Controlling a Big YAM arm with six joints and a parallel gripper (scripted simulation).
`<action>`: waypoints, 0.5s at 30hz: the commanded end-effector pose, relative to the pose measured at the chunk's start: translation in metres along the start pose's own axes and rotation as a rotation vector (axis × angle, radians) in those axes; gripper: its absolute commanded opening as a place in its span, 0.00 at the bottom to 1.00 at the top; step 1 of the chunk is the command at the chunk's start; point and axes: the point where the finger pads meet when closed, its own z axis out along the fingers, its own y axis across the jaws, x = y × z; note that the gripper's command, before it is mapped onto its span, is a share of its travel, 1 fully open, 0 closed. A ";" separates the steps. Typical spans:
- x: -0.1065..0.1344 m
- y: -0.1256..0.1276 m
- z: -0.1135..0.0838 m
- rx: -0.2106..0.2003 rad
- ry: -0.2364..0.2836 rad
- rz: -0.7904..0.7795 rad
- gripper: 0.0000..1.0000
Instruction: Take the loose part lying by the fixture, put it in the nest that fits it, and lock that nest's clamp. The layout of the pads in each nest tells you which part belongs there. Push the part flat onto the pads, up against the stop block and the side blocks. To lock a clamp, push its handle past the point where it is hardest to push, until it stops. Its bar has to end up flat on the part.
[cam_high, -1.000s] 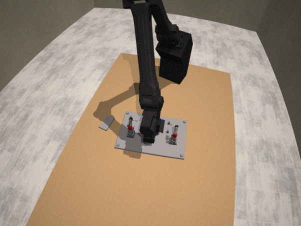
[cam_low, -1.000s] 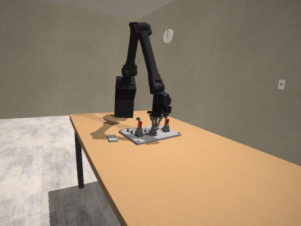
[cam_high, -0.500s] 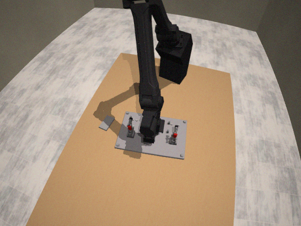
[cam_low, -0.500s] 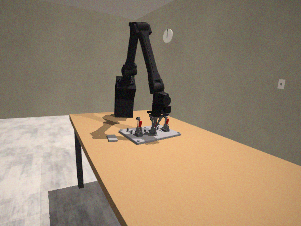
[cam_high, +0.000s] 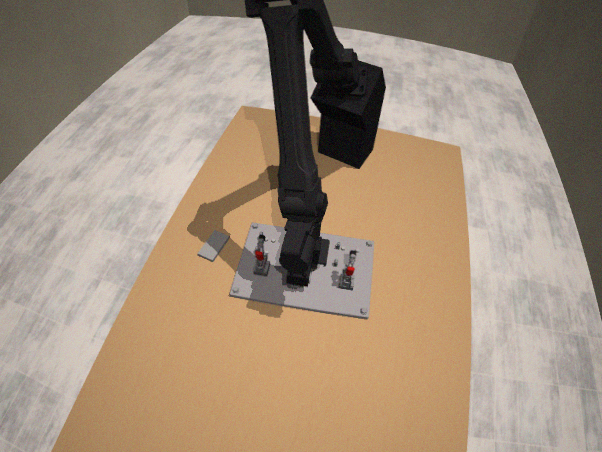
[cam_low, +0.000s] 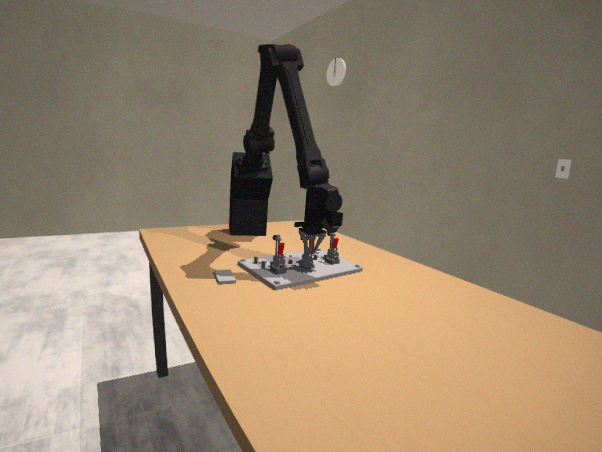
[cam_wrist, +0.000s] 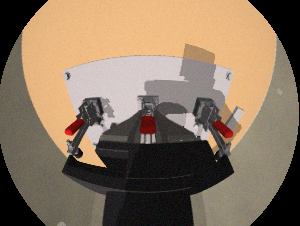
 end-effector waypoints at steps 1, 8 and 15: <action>0.003 -0.005 0.001 0.006 -0.011 0.006 0.00; 0.004 -0.006 0.001 0.006 -0.009 0.007 0.00; 0.004 -0.006 0.001 0.006 -0.009 0.006 0.00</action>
